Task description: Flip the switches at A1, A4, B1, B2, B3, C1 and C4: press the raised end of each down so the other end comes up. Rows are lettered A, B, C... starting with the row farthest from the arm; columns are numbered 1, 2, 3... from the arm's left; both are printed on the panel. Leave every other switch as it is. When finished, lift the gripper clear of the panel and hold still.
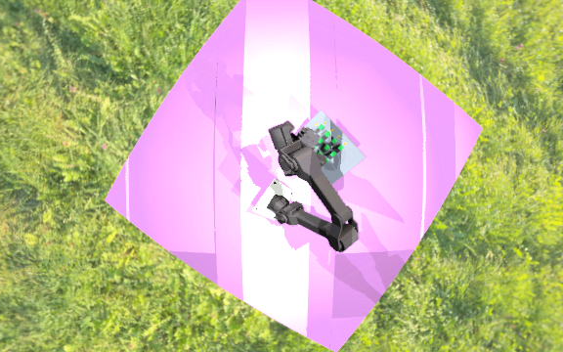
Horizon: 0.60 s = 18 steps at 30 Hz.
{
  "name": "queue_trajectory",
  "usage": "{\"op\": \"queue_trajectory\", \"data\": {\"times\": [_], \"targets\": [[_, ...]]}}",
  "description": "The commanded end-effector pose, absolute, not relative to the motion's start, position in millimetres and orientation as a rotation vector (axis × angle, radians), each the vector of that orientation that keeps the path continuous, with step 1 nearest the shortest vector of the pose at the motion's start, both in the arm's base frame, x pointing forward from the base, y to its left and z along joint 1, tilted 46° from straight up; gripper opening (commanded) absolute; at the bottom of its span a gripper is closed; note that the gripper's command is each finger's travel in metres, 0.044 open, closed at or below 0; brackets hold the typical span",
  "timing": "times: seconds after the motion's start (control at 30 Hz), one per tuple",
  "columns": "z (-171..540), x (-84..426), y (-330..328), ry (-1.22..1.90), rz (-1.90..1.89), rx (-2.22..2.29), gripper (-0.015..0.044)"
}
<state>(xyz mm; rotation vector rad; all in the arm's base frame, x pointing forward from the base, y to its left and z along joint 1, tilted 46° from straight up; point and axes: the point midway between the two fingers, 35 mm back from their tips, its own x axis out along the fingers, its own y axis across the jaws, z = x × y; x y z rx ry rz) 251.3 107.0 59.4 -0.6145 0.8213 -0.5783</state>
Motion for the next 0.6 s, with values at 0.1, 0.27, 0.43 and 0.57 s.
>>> {"op": "queue_trajectory", "data": {"times": [0.1, 0.27, 0.43, 0.57], "targets": [[44, 268, 85, 0.841, -0.598, -0.613, 0.0], [40, 273, 78, 0.84, -0.599, -0.613, 0.0], [39, 275, 76, 0.84, -0.599, -0.613, 0.0], [36, 278, 72, 0.84, -0.599, -0.613, 0.0]]}}
